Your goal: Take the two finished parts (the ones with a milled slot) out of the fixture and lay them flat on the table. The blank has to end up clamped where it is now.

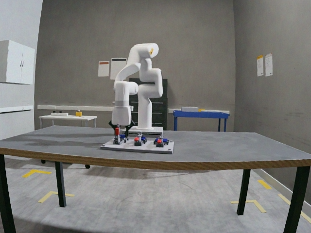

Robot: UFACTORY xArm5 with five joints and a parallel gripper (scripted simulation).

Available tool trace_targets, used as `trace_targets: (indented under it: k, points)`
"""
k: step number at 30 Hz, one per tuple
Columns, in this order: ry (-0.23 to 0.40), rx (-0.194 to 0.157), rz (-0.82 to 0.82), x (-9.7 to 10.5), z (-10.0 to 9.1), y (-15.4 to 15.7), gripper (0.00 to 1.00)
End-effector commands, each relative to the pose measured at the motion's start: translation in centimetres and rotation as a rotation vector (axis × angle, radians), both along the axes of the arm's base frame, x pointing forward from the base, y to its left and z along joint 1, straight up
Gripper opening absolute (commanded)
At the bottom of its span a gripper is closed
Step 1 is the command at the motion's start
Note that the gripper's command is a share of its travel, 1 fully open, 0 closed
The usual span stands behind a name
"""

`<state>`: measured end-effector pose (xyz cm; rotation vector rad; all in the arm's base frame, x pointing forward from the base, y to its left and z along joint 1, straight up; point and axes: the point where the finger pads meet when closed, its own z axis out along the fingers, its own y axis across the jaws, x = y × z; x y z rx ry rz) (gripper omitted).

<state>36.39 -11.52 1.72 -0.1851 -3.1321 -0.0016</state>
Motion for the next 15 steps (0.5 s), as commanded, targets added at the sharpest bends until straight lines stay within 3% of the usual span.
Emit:
trace_targets:
  k: [1, 15]
  points:
    - [-0.003, -0.001, 0.000, 0.1, 0.5, 0.0, 0.00]
    - [-0.003, -0.001, 0.000, 0.1, 1.8, 0.0, 0.00]
